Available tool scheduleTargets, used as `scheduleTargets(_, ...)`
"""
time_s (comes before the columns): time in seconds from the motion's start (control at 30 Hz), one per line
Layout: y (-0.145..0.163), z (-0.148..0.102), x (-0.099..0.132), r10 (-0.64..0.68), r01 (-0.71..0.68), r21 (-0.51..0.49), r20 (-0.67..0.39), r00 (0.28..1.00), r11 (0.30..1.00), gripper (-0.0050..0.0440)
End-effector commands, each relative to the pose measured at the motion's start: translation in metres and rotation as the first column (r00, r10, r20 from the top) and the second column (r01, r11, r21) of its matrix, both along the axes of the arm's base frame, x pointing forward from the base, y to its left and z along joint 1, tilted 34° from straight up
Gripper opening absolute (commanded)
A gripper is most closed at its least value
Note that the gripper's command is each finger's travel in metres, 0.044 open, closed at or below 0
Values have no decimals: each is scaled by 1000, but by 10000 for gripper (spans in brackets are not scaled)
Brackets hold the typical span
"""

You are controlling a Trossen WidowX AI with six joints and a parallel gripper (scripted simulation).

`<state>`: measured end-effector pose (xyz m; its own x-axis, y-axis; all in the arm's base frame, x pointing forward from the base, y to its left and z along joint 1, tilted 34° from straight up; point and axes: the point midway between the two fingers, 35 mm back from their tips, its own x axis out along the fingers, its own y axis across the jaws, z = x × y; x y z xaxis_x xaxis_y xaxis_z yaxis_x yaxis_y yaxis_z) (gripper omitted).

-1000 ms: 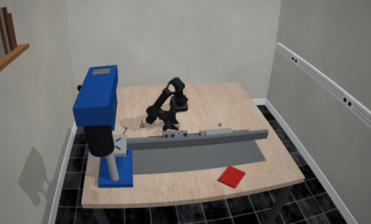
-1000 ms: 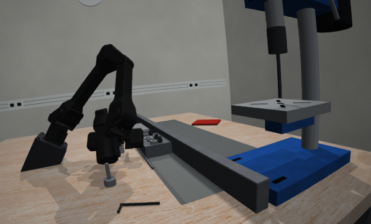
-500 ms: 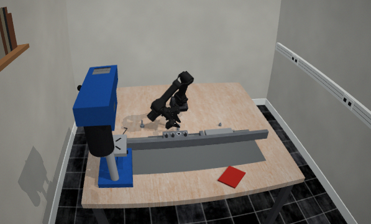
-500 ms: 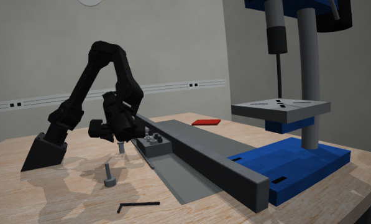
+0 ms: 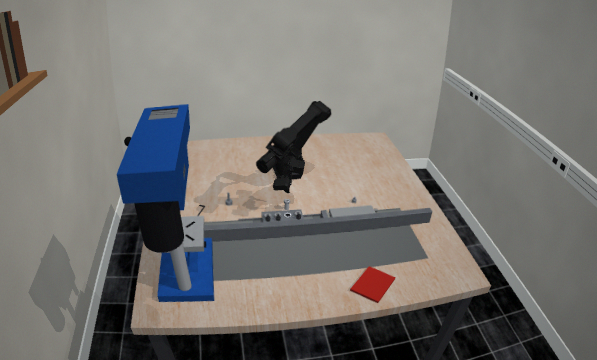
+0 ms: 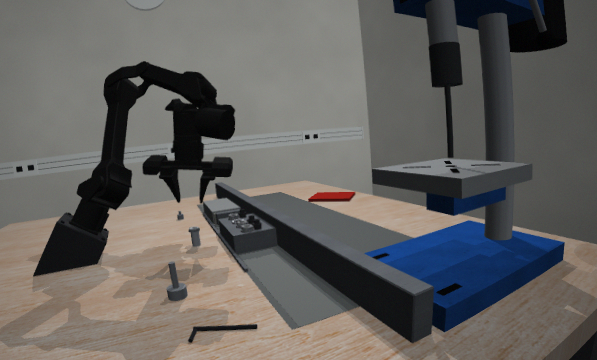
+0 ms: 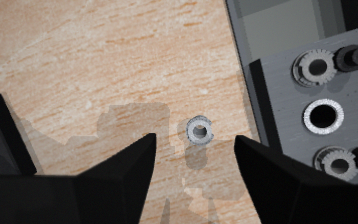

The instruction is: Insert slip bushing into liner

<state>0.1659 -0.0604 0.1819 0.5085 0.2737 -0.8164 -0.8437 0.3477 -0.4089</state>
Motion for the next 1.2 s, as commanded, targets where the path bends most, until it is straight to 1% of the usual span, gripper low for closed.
scheduleTargets(0.0, 3, 28, -14, -105, 109, -155, 35, 994, 982, 233)
scheduleTargets(0.07, 5, 37, -20, -149, 158, -196, 62, 987, 968, 233)
scheduleTargets(0.13, 6, 40, -23, -163, 175, -208, 73, 984, 962, 233)
scheduleTargets(0.27, 5, 35, -22, -164, 172, -195, 53, 985, 966, 233)
scheduleTargets(0.37, 0, 40, -24, -160, 170, -200, 66, 985, 965, 233)
scheduleTargets(0.5, 0, 38, -26, -162, 171, -200, 62, 985, 965, 233)
scheduleTargets(0.53, -1, 36, -25, -172, 179, -186, 55, 984, 966, 257)
scheduleTargets(0.6, -1, 31, -24, -232, 235, -147, 35, 972, 961, 305)
scheduleTargets(0.7, -1, 23, -19, -389, 388, -49, 2, 921, 920, 377)
scheduleTargets(0.77, -1, 23, -19, -389, 388, -49, 2, 921, 920, 377)
scheduleTargets(0.8, -1, 22, -18, -453, 453, -7, -16, 891, 892, 401)
scheduleTargets(0.87, -1, 17, -14, -518, 520, 37, -40, 854, 854, 440)
scheduleTargets(1.0, -1, 11, -10, -631, 639, 117, -98, 769, 760, 440)
scheduleTargets(1.17, -1, 3, -4, -746, 768, 205, -189, 639, 606, 440)
